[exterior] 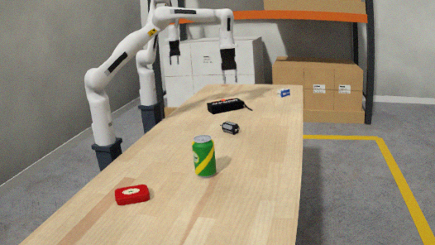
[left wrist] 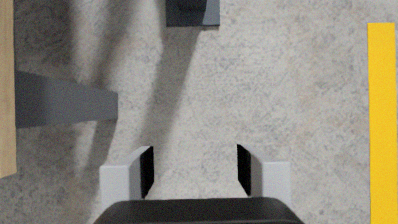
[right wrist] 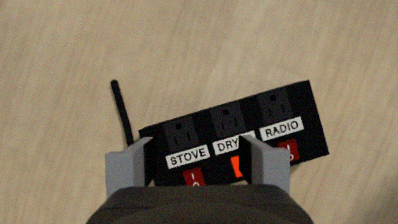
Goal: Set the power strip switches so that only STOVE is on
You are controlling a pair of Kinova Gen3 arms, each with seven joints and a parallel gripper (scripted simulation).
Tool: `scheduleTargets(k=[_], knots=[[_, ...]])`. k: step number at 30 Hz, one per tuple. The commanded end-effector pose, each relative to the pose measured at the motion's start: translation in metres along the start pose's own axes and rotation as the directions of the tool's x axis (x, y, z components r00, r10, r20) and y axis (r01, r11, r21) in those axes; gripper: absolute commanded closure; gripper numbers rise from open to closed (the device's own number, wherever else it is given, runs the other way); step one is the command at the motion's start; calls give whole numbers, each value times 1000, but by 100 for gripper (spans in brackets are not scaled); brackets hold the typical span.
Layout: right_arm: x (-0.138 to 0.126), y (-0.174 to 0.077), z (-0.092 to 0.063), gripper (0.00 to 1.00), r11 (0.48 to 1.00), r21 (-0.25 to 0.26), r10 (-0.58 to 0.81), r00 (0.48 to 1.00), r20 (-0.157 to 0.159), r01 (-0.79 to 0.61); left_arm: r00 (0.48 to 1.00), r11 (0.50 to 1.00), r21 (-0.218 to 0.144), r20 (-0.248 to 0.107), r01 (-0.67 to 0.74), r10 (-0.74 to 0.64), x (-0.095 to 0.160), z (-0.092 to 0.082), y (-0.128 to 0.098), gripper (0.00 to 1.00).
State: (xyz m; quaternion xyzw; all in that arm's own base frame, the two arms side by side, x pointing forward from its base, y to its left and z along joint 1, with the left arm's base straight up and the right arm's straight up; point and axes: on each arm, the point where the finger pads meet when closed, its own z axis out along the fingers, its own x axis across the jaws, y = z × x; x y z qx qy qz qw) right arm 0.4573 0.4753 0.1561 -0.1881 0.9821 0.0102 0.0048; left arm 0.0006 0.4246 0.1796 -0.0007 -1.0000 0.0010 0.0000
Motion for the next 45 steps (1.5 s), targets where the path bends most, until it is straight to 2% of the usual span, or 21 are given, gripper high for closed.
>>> scheduleTargets(k=[1, 3, 7, 12, 18, 20, 27, 35, 37, 45], knots=[[-1, 1, 2, 0, 991, 4, 133, 991, -3, -133, 1000, 1000, -2, 0, 0, 0, 0, -1, 0, 0], [-1, 1, 2, 0, 991, 4, 133, 991, -3, -133, 1000, 1000, -2, 0, 0, 0, 0, -1, 0, 0], [-2, 3, 6, 0, 961, 4, 276, 961, -2, -276, 1000, 1000, -2, 0, 0, 0, 0, -1, 0, 0], [-3, 6, 11, 0, 897, 5, 441, 897, 0, -441, 1000, 1000, -2, 0, 0, 0, 0, -1, 0, 0], [-4, 10, 17, 0, 793, 7, 609, 793, 2, -609, 1000, 1000, -2, 0, 0, 0, 0, -1, 0, 0], [-4, 10, 17, 0, 793, 7, 609, 793, 2, -609, 1000, 1000, -2, 0, 0, 0, 0, -1, 0, 0], [-4, 16, 24, 0, 653, 9, 757, 653, 4, -757, 1000, 1000, -2, 0, 0, 0, 0, -1, 0, 0], [-4, 22, 31, 0, 501, 11, 866, 501, 7, -866, 1000, 1000, -2, 0, 0, 0, 0, -1, 0, 0], [-4, 22, 31, 0, 501, 11, 866, 501, 7, -866, 1000, 1000, -2, 0, 0, 0, 0, -1, 0, 0], [-5, 27, 36, 0, 381, 13, 924, 381, 10, -925, 1000, 1000, -2, 0, 0, 0, 0, -1, 0, 0]])
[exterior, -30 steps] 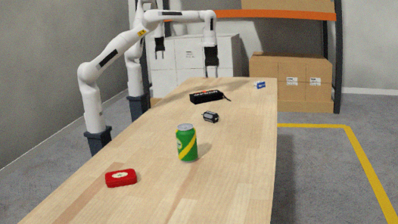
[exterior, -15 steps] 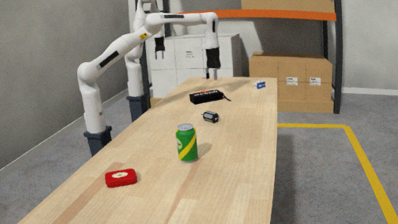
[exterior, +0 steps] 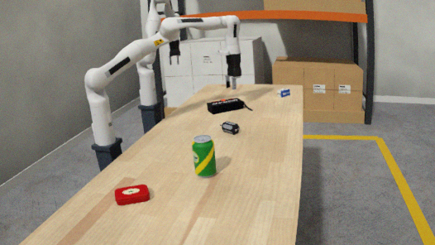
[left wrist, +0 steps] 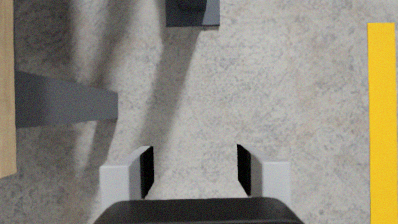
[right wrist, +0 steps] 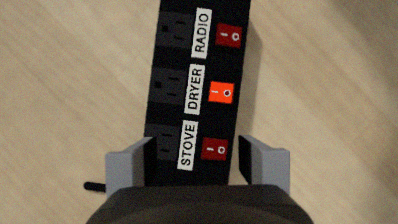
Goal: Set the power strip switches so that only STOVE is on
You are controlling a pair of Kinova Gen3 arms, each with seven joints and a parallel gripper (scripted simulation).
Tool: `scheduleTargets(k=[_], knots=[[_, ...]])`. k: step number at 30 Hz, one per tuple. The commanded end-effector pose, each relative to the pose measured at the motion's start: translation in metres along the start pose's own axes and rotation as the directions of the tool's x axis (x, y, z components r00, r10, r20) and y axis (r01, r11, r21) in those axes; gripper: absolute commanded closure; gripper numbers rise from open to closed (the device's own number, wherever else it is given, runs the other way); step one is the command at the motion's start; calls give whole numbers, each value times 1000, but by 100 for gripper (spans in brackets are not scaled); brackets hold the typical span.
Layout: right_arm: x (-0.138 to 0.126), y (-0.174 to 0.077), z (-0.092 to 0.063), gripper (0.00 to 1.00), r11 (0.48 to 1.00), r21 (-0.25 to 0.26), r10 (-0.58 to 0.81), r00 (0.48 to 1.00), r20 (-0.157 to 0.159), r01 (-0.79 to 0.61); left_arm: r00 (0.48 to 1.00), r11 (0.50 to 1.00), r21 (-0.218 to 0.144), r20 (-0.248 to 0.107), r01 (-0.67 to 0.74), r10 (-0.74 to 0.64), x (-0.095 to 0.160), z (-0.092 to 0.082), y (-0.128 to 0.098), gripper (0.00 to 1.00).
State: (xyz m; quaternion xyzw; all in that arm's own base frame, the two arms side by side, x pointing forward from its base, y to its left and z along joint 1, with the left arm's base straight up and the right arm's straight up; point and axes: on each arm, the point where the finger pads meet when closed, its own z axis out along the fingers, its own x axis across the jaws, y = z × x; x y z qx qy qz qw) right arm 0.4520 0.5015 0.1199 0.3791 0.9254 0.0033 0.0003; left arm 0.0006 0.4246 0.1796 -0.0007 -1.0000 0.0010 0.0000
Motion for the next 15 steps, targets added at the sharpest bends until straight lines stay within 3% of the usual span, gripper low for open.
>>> scheduleTargets(k=[1, 15], knots=[[1, 1, 0, 0, 999, 1, 37, 999, 1, -37, 1000, 1000, -2, 0, 0, 0, 0, -1, 0, 0], [4, 3, 4, 0, 992, 3, 128, 992, 2, -128, 1000, 1000, -2, 0, 0, 0, 0, -1, 0, 0]])
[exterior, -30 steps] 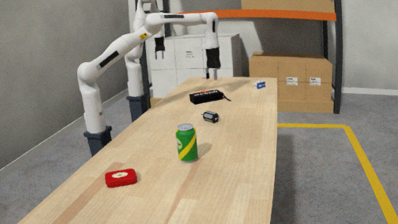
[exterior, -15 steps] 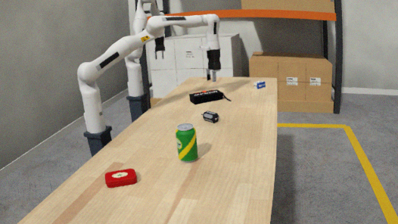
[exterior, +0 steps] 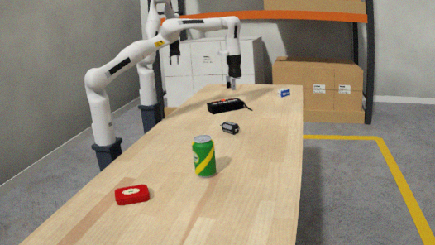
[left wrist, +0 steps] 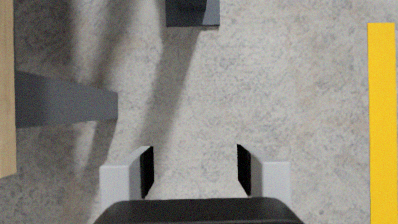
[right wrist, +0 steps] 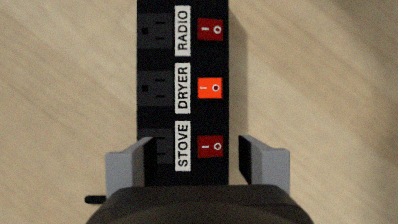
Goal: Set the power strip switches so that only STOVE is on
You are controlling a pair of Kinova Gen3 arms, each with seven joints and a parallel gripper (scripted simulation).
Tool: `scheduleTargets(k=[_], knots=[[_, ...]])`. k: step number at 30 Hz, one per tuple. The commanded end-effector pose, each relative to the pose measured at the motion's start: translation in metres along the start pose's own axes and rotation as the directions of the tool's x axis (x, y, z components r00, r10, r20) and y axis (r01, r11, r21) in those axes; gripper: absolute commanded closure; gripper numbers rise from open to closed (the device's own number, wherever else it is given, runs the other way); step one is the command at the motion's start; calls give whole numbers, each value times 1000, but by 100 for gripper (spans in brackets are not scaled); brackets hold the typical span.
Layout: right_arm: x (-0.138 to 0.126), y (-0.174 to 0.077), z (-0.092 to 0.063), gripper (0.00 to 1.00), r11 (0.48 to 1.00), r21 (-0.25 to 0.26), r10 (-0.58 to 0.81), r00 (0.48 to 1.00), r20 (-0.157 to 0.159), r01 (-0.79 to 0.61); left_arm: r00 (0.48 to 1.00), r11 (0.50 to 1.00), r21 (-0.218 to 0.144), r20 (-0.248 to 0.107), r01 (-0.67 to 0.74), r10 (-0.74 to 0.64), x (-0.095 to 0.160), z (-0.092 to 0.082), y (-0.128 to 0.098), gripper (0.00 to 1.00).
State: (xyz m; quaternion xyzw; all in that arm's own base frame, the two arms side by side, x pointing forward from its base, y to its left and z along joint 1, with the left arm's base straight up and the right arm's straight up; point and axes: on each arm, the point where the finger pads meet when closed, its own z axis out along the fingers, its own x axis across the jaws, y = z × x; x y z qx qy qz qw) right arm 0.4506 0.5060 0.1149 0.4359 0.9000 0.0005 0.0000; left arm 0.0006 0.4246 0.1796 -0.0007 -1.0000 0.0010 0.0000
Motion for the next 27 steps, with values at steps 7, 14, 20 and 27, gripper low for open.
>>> scheduleTargets(k=[7, 14, 20, 27], knots=[[1, 1, -1, 0, 1000, -2, 17, 1000, 0, -17, 1000, 1000, -2, 0, 0, 0, 0, -1, 0, 0], [1, 1, -1, 100, 1000, -2, 18, 1000, 0, -18, 1000, 1000, -2, 0, 0, 0, 0, -1, 0, 0], [1, 1, -1, 100, 1000, -2, 18, 1000, 0, -18, 1000, 1000, -2, 0, 0, 0, 0, -1, 0, 0], [1, 1, -1, 100, 1000, -2, 18, 1000, 0, -18, 1000, 1000, -2, 0, 0, 0, 0, -1, 0, 0]])
